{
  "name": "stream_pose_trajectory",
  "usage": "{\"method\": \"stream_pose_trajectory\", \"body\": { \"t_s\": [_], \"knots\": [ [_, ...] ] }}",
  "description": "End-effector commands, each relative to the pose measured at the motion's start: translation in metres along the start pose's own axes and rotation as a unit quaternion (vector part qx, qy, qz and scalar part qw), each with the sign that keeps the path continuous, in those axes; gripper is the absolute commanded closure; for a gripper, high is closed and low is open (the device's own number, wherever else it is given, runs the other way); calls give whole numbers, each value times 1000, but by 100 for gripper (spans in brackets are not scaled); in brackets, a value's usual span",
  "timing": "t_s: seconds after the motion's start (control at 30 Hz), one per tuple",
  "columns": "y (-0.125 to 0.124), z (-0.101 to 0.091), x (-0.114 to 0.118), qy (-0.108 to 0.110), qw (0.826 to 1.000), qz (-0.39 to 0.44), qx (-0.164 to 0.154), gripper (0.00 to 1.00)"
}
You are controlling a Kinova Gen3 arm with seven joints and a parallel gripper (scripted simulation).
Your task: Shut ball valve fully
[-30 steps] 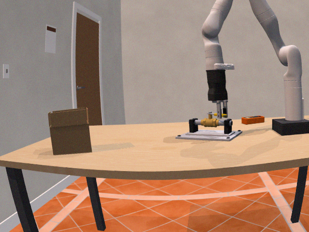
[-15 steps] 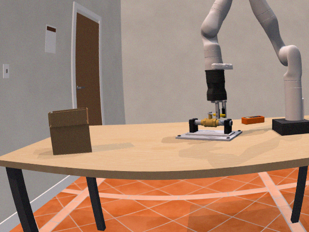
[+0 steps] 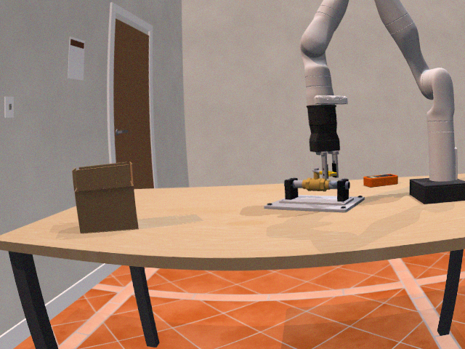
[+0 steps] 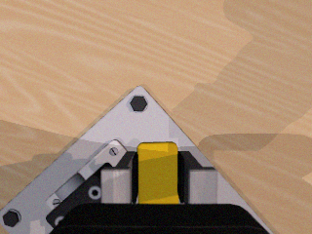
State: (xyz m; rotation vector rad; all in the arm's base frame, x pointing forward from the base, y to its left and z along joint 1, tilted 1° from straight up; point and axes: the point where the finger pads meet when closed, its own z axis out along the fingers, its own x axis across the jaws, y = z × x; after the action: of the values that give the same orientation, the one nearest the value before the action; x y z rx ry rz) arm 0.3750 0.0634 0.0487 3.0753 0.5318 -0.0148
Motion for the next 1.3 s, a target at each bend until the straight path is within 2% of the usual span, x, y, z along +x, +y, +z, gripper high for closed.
{"method": "stream_pose_trajectory", "body": {
  "t_s": [0.0,1.27],
  "knots": [
    [-2,0,8,3,1000,26,3,100],
    [1,0,27,2,990,140,3,100]
  ]
}}
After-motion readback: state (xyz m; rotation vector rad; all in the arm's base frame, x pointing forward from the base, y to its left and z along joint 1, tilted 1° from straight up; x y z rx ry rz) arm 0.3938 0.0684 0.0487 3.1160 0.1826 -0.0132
